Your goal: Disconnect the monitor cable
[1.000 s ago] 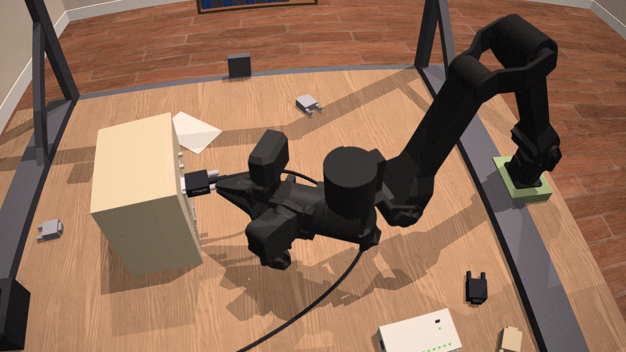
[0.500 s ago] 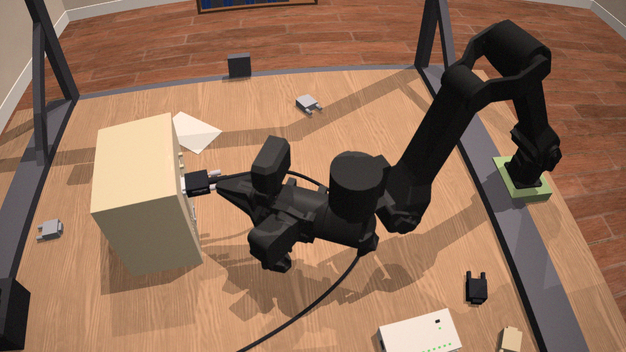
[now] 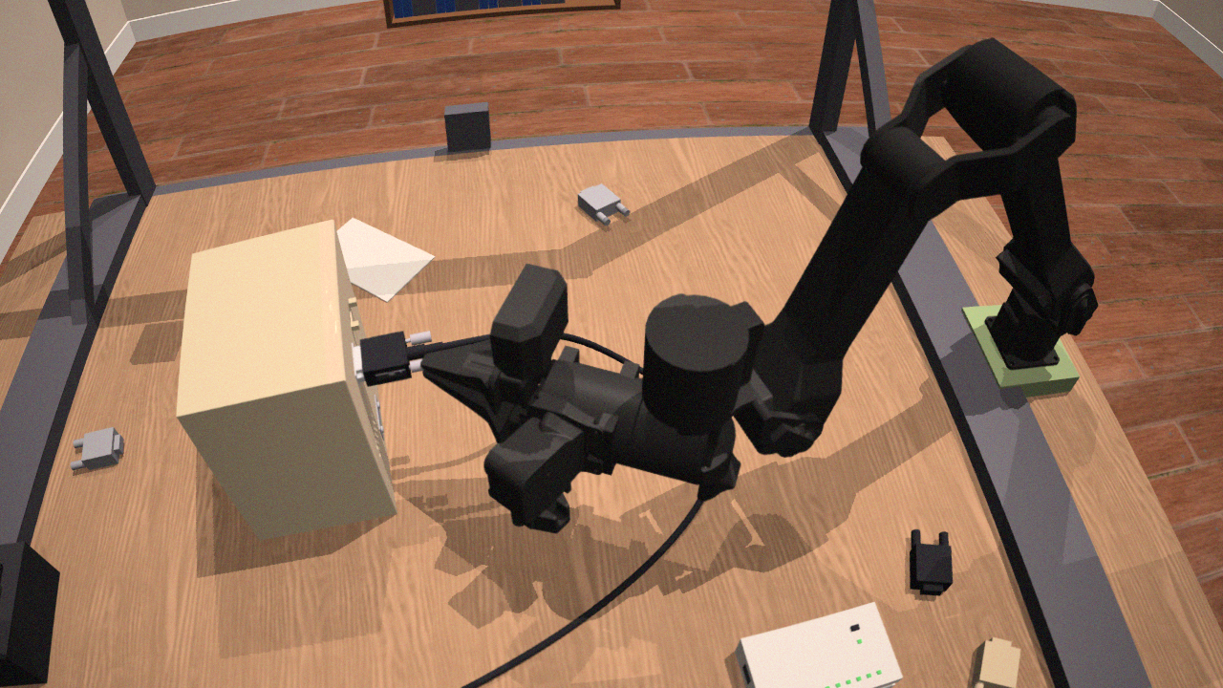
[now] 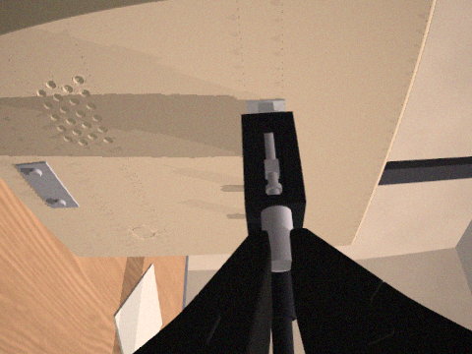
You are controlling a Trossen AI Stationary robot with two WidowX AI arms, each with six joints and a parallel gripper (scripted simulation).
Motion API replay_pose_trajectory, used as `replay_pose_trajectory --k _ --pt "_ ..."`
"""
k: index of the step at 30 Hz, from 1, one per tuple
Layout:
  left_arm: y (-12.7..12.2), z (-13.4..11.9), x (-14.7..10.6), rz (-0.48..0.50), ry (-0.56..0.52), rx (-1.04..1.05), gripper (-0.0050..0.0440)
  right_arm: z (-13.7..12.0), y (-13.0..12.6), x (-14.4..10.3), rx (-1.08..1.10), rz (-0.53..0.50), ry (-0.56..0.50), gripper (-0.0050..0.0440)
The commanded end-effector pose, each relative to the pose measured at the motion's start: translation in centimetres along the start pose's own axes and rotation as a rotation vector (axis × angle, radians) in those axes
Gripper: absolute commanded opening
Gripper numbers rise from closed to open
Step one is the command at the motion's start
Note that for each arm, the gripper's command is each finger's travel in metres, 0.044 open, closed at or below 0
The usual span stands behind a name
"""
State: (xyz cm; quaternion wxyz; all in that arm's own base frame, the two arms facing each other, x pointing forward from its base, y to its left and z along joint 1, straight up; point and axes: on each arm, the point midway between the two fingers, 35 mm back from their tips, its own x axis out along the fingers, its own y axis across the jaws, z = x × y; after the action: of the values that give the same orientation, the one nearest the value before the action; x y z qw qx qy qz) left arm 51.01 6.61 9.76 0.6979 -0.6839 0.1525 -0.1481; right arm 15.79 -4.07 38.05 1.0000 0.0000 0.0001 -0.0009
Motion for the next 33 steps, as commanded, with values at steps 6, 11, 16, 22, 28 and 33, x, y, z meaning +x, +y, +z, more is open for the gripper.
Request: replay_pose_trajectory --k 6,11,16,22,28,33 --pt "-1.08 0.16 0.14 -0.019 0.008 0.014 0.0000 0.27 0.12 -0.03 -0.005 0.002 -0.001 0.0440" --pt "-1.08 0.16 0.14 -0.019 0.008 0.014 0.0048 0.27 0.12 -0.03 -0.005 0.002 -0.001 0.0440" --pt "-1.08 0.16 0.14 -0.019 0.008 0.014 0.0168 0.27 0.12 -0.03 -0.005 0.002 -0.001 0.0440" --pt "-1.08 0.16 0.14 -0.019 0.008 0.014 0.0312 0.27 0.12 -0.03 -0.005 0.002 -0.001 0.0440" --pt "-1.08 0.16 0.14 -0.019 0.008 0.014 0.0408 0.27 0.12 -0.03 -0.005 0.002 -0.001 0.0440" --pt "-1.08 0.16 0.14 -0.019 0.008 0.014 0.0440 0.27 0.12 -0.03 -0.005 0.002 -0.001 0.0440"
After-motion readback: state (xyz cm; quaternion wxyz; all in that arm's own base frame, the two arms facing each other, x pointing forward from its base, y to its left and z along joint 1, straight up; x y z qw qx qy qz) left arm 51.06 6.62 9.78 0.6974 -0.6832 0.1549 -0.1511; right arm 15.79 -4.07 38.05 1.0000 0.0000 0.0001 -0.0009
